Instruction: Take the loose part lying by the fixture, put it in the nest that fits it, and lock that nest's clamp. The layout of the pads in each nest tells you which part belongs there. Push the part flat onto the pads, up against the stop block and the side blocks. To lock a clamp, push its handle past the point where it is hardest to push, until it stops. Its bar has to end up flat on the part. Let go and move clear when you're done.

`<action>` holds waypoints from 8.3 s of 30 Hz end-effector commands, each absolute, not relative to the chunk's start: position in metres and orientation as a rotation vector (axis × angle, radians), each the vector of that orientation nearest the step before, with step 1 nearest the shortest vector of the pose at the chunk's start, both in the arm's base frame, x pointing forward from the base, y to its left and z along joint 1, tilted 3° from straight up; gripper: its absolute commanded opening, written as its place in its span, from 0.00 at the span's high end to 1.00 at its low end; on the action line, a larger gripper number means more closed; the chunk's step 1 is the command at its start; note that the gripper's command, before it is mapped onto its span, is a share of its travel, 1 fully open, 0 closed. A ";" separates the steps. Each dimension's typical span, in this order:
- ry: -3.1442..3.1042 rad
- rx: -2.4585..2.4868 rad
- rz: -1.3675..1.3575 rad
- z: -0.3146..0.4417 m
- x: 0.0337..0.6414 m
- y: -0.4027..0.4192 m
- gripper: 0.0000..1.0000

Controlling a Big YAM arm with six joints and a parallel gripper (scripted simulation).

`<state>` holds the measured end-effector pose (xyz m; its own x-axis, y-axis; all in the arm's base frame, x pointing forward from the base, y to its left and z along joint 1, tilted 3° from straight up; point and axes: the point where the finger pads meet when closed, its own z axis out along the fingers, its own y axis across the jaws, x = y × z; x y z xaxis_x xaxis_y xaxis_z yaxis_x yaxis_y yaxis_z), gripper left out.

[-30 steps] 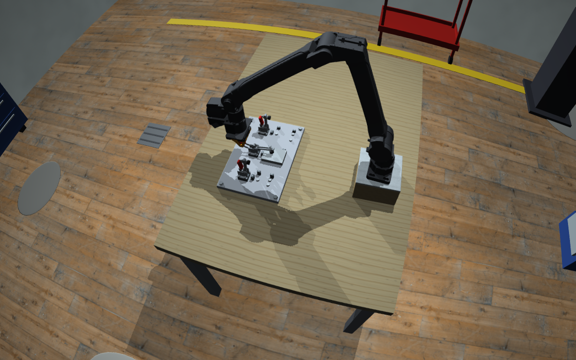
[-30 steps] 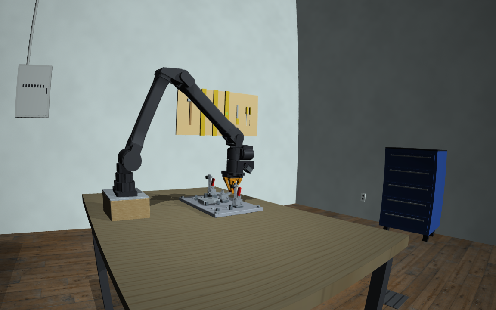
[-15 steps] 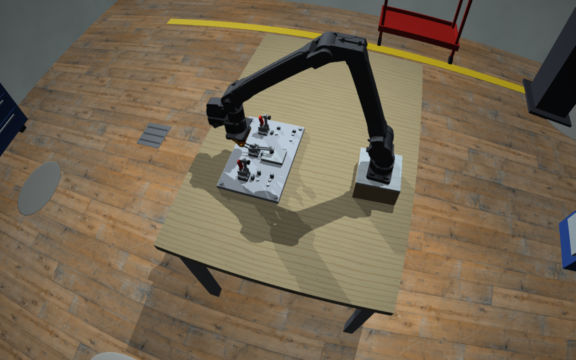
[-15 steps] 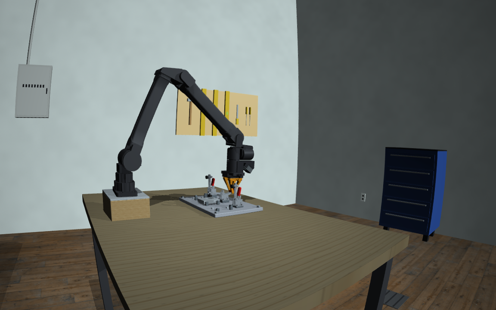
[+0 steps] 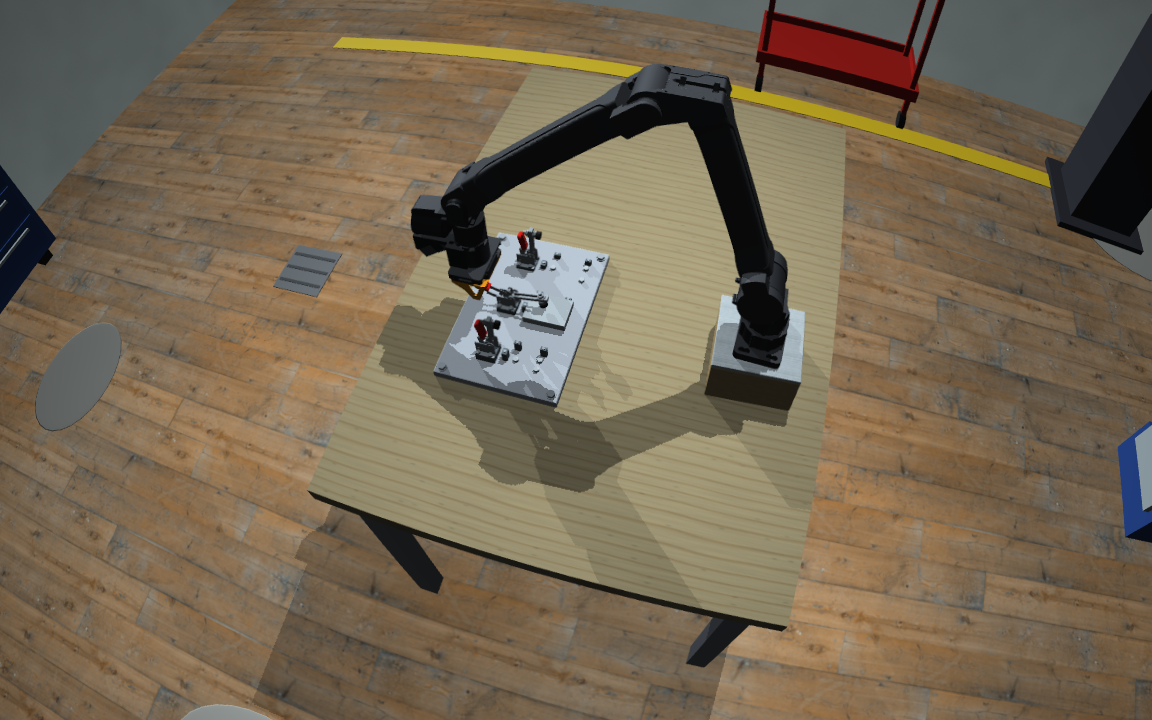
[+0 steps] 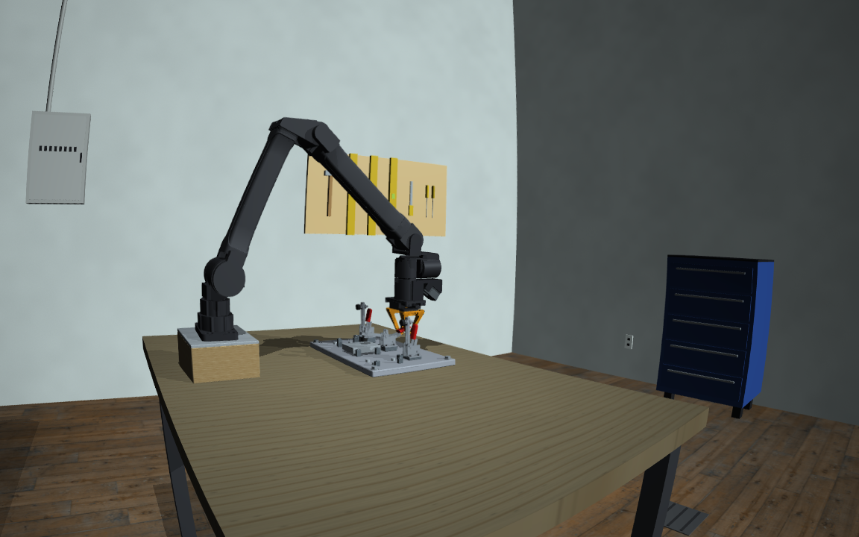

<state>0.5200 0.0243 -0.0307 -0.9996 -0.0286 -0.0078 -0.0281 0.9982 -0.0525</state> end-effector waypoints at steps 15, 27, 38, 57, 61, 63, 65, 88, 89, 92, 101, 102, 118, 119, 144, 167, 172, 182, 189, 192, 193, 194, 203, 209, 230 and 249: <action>3.081 -0.055 -0.083 -0.021 0.541 0.021 0.55; 3.079 -0.055 -0.083 -0.019 0.541 0.021 0.55; 3.068 -0.065 -0.081 0.008 0.547 0.027 0.55; 3.098 -0.049 -0.083 0.031 0.532 0.030 0.55; 3.097 -0.049 -0.083 0.032 0.533 0.030 0.55; 3.097 -0.049 -0.083 0.032 0.533 0.030 0.55; 3.097 -0.049 -0.083 0.032 0.533 0.030 0.55; 3.097 -0.049 -0.083 0.032 0.533 0.030 1.00; 3.097 -0.049 -0.083 0.032 0.533 0.030 1.00; 3.097 -0.049 -0.083 0.032 0.533 0.030 1.00; 3.097 -0.049 -0.083 0.032 0.533 0.030 1.00; 3.097 -0.049 -0.083 0.032 0.533 0.030 1.00; 3.097 -0.049 -0.083 0.032 0.533 0.031 1.00; 3.097 -0.049 -0.083 0.032 0.533 0.031 1.00; 3.101 -0.044 -0.083 0.030 0.529 0.033 1.00; 3.122 -0.043 -0.086 0.016 0.527 0.032 1.00; 3.122 -0.043 -0.086 0.016 0.527 0.032 1.00; 3.122 -0.043 -0.086 0.016 0.527 0.032 1.00; 3.122 -0.043 -0.086 0.016 0.527 0.032 1.00; 3.122 -0.043 -0.086 0.016 0.527 0.032 1.00; 3.122 -0.043 -0.086 0.016 0.527 0.032 1.00; 3.122 -0.043 -0.086 0.016 0.527 0.032 1.00; 3.135 -0.044 -0.087 0.002 0.524 0.031 1.00; 3.110 -0.043 -0.084 0.007 0.529 0.032 1.00; 3.129 -0.044 -0.087 -0.002 0.526 0.032 1.00; 3.133 -0.044 -0.087 -0.007 0.525 0.031 1.00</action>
